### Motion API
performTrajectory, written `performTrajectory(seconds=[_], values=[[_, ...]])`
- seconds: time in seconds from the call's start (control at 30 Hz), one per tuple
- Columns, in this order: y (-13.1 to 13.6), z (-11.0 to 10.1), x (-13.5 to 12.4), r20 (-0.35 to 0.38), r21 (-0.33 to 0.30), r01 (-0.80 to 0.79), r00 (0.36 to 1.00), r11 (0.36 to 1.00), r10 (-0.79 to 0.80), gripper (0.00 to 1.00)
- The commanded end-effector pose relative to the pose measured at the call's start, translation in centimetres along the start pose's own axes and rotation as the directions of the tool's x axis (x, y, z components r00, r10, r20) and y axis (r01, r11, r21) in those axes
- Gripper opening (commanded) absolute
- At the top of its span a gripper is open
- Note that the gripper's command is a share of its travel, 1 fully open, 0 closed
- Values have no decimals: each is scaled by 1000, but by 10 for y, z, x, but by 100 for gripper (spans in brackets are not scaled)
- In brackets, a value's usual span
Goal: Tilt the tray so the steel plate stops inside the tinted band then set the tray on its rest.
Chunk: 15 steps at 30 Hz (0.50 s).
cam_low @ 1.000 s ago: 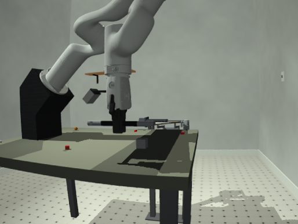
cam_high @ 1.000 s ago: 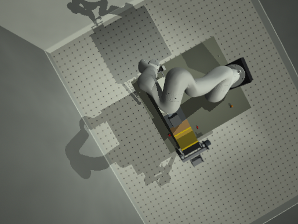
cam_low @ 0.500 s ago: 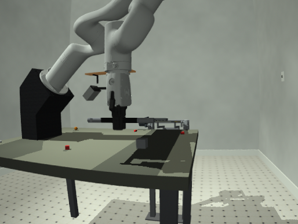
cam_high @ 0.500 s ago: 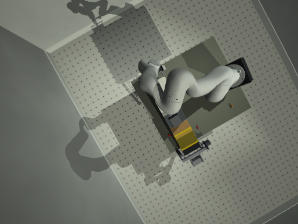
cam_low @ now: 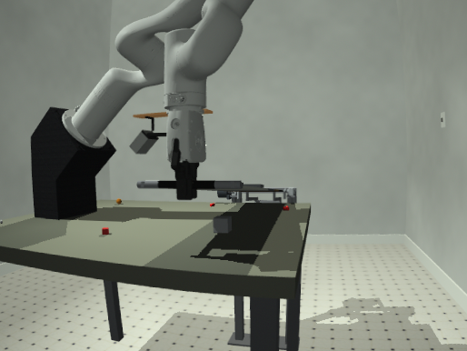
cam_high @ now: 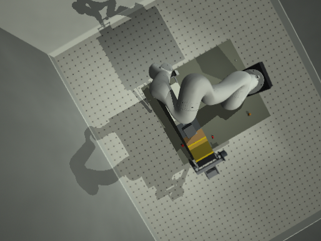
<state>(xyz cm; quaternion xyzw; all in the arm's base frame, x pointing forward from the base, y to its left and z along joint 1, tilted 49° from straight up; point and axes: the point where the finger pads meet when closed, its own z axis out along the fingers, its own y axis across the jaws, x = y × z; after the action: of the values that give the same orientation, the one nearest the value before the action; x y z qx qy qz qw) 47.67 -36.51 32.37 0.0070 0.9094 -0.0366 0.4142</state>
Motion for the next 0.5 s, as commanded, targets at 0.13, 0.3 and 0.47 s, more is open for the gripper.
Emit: performTrajectory(seconds=[0.13,0.3,0.47], values=[[-1,3,-1,4,0,1,1000,1000,-1,0],[0,-2,-1,4,0,1,1000,1000,-1,0],[0,-8,-1,4,0,1,1000,1000,-1,0]])
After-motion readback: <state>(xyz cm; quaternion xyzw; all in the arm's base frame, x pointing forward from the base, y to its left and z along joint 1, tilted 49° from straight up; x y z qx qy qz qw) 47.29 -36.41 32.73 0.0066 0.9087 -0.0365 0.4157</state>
